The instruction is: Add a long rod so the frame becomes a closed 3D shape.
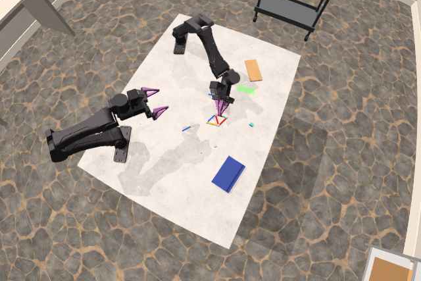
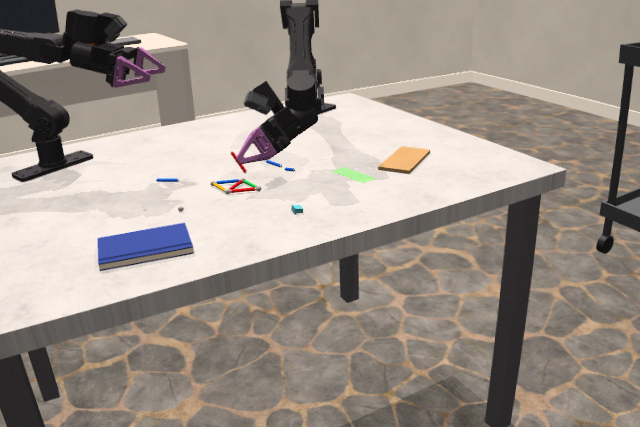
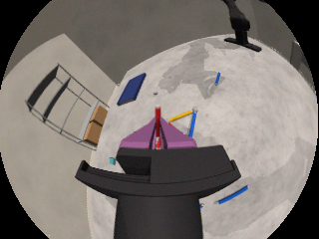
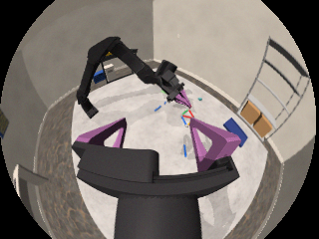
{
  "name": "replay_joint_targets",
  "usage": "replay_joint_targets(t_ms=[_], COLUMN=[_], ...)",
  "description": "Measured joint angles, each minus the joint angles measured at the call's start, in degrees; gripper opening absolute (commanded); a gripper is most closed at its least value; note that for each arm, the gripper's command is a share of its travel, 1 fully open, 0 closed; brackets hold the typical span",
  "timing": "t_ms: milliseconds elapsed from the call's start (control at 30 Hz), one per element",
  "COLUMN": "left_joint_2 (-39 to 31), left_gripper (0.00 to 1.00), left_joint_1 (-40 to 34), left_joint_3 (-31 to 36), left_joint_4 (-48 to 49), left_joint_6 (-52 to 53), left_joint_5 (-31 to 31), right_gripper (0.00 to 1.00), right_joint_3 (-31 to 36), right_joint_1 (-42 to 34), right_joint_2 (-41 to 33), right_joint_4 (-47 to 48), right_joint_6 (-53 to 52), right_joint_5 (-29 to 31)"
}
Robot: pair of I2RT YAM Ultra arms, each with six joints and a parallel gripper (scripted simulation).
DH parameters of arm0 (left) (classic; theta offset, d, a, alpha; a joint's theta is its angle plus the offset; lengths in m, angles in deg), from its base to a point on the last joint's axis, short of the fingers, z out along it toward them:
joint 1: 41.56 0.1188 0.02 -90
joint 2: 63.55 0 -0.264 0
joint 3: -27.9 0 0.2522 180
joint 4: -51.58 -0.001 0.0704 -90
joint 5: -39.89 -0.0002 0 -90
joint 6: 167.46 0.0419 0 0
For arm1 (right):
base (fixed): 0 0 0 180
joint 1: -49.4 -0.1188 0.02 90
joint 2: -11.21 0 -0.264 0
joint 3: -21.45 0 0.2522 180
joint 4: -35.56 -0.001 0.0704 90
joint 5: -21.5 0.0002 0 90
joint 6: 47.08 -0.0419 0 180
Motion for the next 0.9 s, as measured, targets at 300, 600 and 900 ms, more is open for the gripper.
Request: replay_joint_targets(t_ms=[300,600,900], left_joint_2=[2.6,4.2,5.4], left_gripper=[0.00,0.00,0.00], left_joint_1=[0.5,1.5,1.9], left_joint_3=[-0.3,-1.9,-2.7], left_joint_4=[0.0,0.8,1.2], left_joint_6=[0.6,1.2,1.5], left_joint_5=[-0.6,-1.3,-2.1], right_gripper=[1.00,1.00,1.00], right_joint_3=[0.0,0.0,0.0], right_joint_1=[0.0,0.0,0.0], right_joint_2=[0.0,0.0,0.0], right_joint_4=[0.0,0.0,0.0], right_joint_6=[0.0,0.0,0.0], right_joint_5=[0.0,0.0,0.0])
